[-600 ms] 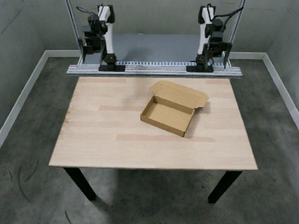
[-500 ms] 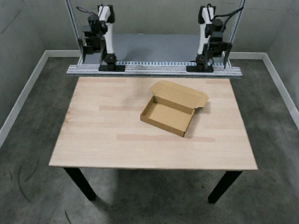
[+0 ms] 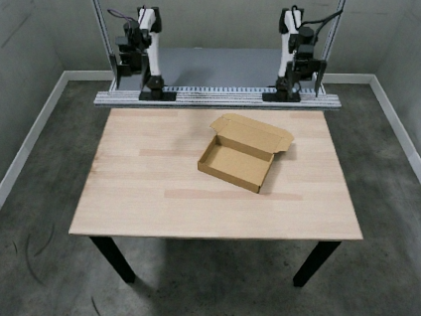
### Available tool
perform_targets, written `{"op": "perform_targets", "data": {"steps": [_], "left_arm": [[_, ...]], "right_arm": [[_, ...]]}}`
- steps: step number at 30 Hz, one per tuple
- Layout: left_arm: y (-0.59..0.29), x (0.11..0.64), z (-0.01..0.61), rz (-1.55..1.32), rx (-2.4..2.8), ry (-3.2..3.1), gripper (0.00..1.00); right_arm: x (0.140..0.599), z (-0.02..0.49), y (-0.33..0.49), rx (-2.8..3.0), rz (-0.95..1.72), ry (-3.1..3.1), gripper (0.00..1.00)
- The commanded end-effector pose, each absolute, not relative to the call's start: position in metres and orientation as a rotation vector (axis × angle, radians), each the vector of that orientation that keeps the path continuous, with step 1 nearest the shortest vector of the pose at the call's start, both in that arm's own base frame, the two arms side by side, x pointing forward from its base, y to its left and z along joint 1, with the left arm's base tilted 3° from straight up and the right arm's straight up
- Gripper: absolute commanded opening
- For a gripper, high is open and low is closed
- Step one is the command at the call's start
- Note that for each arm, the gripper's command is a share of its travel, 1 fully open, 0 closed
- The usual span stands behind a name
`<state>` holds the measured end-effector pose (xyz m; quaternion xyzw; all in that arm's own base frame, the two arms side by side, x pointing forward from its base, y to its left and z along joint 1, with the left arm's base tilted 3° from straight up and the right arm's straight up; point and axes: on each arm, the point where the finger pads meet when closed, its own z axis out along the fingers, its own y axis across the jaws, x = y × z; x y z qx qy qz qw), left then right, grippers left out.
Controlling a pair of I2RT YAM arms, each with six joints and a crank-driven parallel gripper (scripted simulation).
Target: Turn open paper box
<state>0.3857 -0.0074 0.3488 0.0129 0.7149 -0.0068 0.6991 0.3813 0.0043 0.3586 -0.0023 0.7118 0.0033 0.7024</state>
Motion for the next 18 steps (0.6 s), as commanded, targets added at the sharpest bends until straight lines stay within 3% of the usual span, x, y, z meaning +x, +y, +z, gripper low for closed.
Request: {"op": "perform_targets", "data": {"steps": [1, 6, 18], "left_arm": [[-0.005, 0.385, 0.352, -0.008, 0.021, 1.587, 0.88], [-0.009, 0.386, 0.343, 0.019, 0.015, 1.63, 0.3], [-0.093, 0.389, 0.277, -0.013, 0.068, 1.881, 0.3]], "right_arm": [[0.38, 0.363, 0.004, -0.013, 0.006, 1.574, 1.0], [0.375, 0.348, 0.02, -0.13, 0.065, 1.616, 1.0], [0.324, 0.301, 0.093, -0.646, 0.446, 1.655, 1.0]]}}
